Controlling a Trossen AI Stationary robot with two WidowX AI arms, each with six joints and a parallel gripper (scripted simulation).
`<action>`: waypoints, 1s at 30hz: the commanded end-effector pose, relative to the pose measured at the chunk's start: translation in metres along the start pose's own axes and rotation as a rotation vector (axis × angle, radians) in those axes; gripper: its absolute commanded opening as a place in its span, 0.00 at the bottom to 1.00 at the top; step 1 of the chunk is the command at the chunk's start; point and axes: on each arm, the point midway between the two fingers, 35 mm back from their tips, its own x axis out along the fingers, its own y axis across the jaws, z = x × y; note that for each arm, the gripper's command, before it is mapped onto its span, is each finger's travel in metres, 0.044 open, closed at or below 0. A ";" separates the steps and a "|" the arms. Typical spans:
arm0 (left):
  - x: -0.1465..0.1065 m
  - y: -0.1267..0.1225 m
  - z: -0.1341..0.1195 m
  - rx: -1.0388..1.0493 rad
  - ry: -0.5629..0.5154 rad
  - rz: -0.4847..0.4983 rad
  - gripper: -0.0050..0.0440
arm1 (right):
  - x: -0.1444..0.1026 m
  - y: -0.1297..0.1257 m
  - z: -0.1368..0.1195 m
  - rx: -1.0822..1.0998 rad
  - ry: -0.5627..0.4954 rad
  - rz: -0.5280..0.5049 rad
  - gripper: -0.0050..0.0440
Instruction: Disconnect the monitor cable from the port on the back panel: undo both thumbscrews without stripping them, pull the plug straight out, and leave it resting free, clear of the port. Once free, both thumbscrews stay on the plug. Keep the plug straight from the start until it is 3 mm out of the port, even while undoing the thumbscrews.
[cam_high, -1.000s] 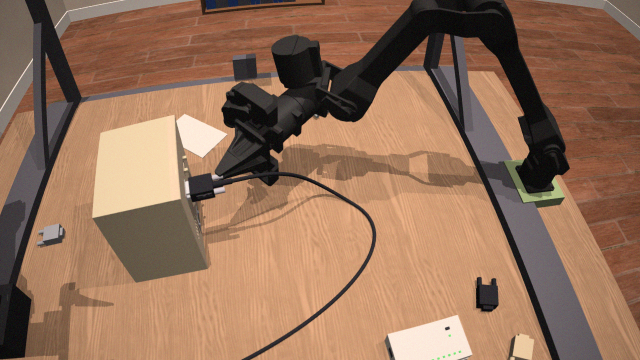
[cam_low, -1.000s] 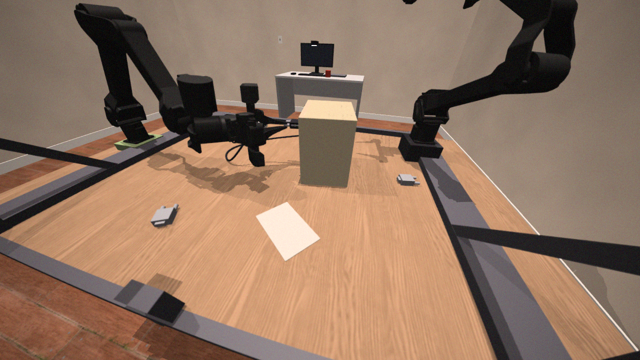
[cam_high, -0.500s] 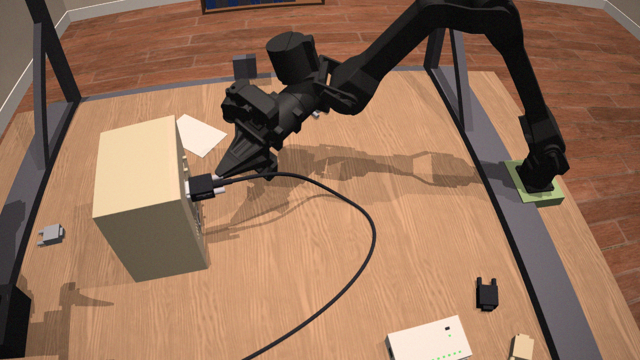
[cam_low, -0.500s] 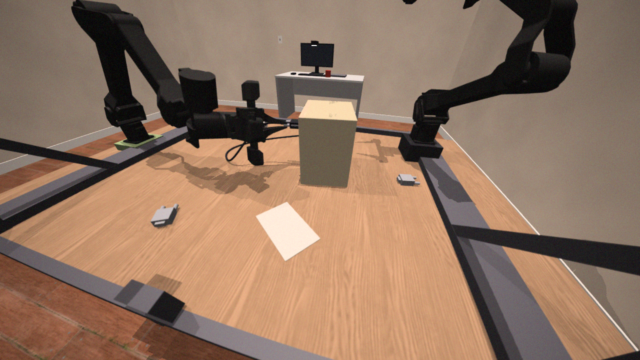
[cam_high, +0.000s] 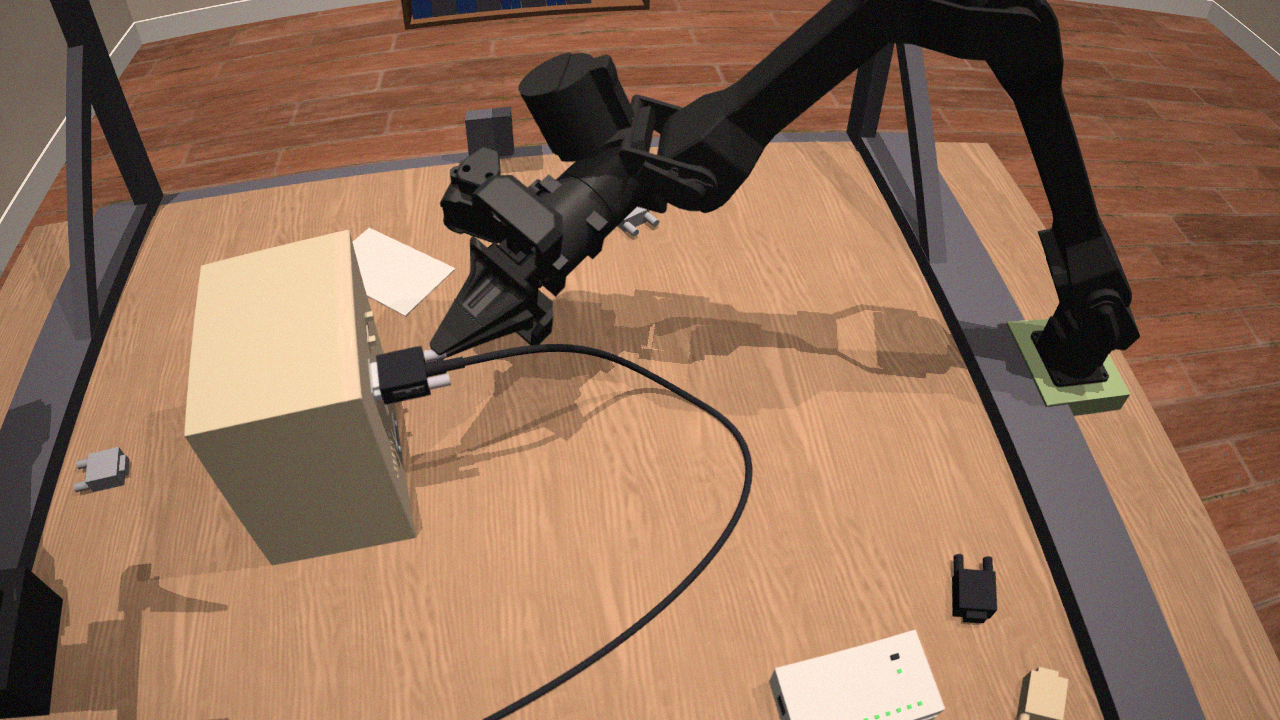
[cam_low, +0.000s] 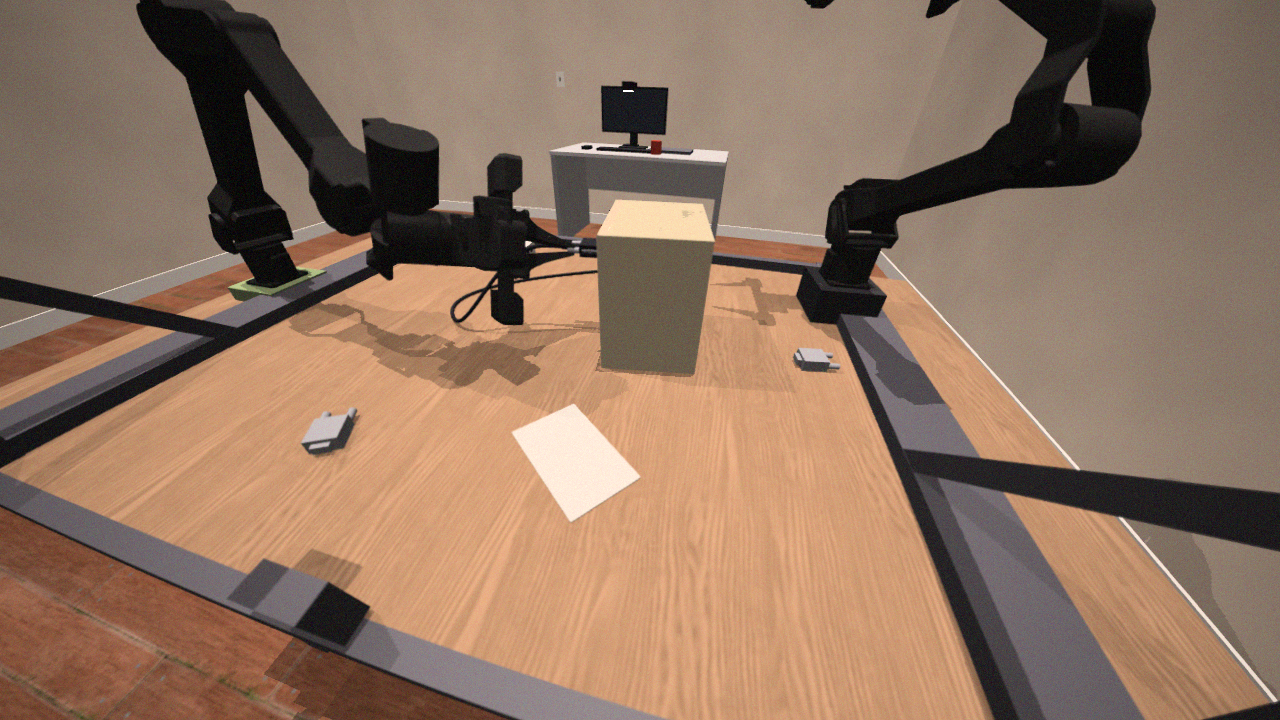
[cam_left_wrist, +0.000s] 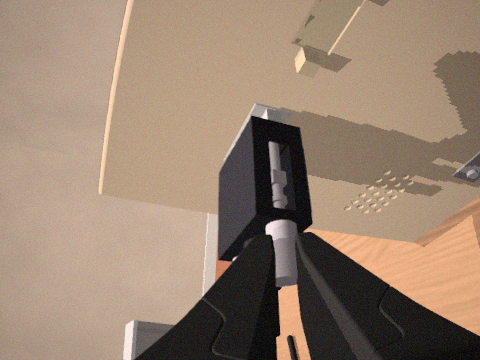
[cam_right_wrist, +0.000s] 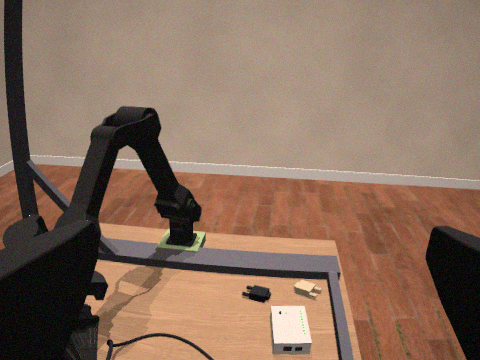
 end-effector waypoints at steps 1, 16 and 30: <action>-0.002 0.013 0.005 -0.066 -0.009 -0.022 0.10 | 0.000 0.001 0.003 -0.005 -0.001 0.002 1.00; -0.002 0.016 0.004 -0.194 -0.010 -0.112 0.10 | 0.000 0.001 0.003 -0.005 -0.001 0.002 1.00; -0.002 0.018 0.004 -0.273 -0.011 -0.168 0.10 | 0.000 0.001 0.003 -0.005 -0.001 0.002 1.00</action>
